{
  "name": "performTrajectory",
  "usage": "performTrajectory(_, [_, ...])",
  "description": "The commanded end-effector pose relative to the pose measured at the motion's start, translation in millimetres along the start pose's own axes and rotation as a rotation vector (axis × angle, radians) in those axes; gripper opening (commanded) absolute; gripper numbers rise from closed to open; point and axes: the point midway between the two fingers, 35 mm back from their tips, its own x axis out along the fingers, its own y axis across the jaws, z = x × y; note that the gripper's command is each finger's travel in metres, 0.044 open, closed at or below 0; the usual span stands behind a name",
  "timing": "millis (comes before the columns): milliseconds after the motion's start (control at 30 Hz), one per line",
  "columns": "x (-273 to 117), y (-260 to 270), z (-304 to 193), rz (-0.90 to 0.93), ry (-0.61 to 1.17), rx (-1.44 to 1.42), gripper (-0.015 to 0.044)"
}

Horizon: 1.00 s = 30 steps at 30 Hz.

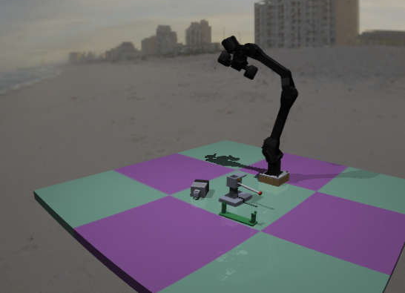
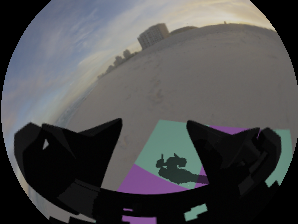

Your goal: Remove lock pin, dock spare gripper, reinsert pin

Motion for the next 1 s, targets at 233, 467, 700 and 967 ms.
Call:
performTrajectory(233, [-36, 48, -95, 0.271, 0.251, -0.559, 0.0300])
performTrajectory(467, [-109, 65, -193, 0.649, 0.407, -1.167, 0.0300])
performTrajectory(700, [-202, 39, -272, 1.103, 0.432, -1.755, 0.0300])
performTrajectory(967, [-304, -42, -328, 1.705, 0.273, -2.362, 0.0300])
